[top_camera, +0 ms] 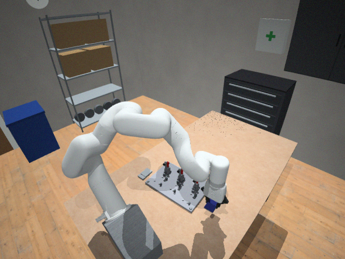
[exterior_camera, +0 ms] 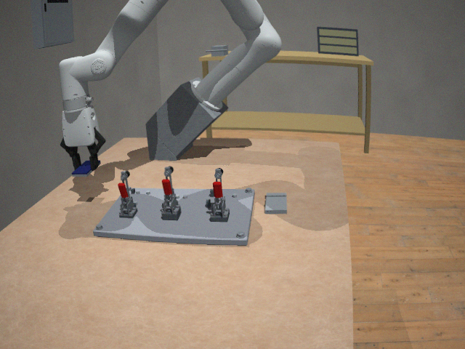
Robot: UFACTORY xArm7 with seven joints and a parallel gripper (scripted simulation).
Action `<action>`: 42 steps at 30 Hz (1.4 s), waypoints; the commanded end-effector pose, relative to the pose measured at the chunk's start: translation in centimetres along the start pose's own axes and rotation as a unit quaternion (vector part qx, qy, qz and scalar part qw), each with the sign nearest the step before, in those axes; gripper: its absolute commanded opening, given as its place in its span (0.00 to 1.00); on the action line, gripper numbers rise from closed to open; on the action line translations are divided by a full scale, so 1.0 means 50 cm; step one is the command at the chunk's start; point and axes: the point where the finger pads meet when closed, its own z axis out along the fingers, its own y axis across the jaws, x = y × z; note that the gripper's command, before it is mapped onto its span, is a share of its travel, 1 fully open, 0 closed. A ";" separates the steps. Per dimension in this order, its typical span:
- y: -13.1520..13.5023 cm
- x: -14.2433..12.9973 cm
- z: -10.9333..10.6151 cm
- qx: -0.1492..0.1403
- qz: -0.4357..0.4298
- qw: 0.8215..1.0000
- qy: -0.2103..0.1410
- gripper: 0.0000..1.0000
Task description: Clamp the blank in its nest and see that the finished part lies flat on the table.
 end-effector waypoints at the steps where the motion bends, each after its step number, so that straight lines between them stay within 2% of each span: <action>1: 0.005 0.003 -0.006 -0.003 0.000 1.000 0.002 0.00; 25: -0.004 0.003 -0.006 -0.003 0.000 1.000 0.002 0.00; 34: -0.037 0.003 -0.003 -0.003 0.000 1.000 0.002 0.00; 42: -0.105 0.004 0.001 -0.003 0.000 1.000 0.002 0.00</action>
